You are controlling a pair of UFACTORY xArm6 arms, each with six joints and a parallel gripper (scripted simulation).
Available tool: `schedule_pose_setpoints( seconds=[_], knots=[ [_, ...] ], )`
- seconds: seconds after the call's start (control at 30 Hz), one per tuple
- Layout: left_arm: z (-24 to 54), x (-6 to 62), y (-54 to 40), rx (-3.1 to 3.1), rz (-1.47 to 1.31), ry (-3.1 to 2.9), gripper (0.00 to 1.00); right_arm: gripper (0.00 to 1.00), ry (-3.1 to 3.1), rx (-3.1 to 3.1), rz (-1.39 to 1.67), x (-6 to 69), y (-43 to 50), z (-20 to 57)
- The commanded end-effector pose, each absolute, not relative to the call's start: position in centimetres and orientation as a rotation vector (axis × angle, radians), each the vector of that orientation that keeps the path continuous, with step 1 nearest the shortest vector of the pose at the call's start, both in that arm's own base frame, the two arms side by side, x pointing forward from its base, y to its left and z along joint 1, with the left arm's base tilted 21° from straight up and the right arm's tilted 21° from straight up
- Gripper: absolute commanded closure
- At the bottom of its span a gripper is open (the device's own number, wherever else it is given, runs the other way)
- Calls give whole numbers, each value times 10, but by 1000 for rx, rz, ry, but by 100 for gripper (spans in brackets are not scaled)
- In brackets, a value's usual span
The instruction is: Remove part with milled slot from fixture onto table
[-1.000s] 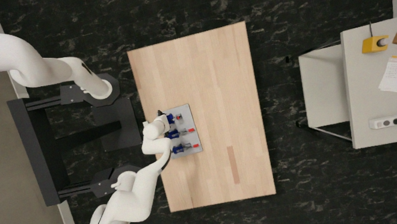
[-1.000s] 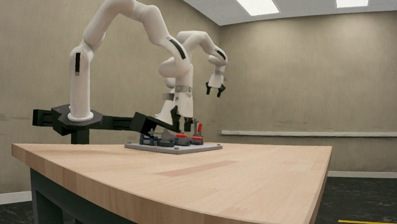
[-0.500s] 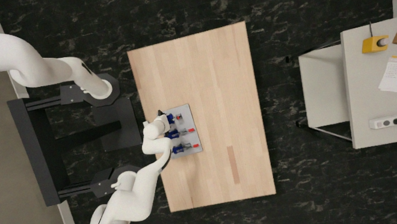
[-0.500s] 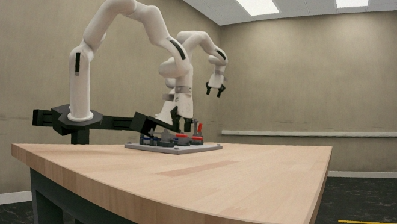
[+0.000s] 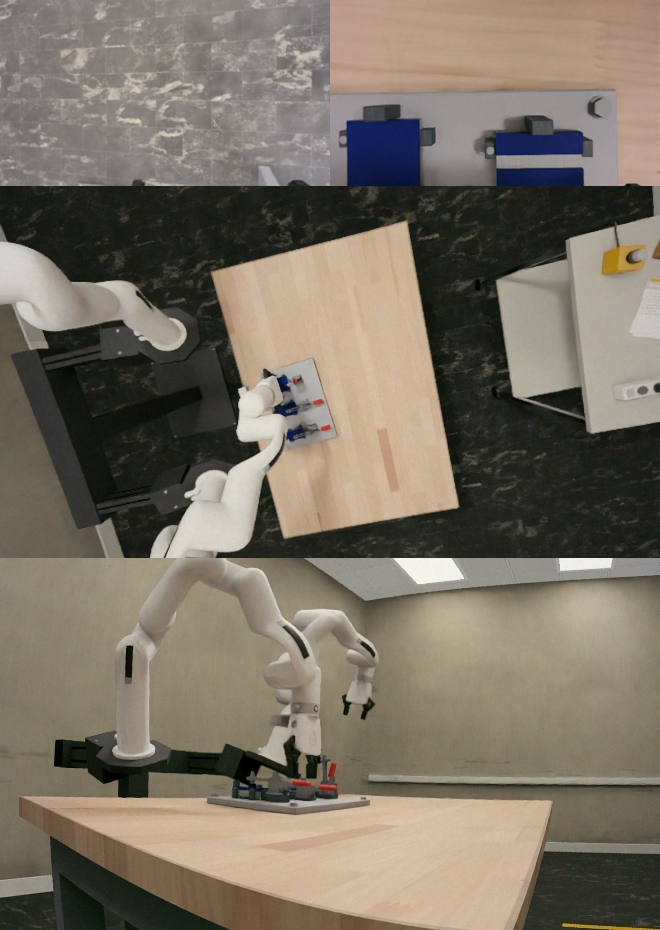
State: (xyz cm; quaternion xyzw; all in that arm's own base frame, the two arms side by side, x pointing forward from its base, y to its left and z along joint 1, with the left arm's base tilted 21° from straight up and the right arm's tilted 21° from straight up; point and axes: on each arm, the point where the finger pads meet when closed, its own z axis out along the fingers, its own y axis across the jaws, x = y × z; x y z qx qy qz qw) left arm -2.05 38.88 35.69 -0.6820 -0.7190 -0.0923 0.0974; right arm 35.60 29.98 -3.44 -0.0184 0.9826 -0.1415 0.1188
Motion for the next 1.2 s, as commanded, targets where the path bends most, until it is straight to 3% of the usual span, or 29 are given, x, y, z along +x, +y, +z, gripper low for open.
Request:
schedule_pose_setpoints(
  seconds=[0.0,1.17],
  knots=[
    [358,-21,389,-2017,-277,-2127,0,0,2872,-54,-410,357,300,-36],
    [358,-21,389,-2017,-277,-2127,0,0,2872,-54,-410,364,293,-61]
  ],
)
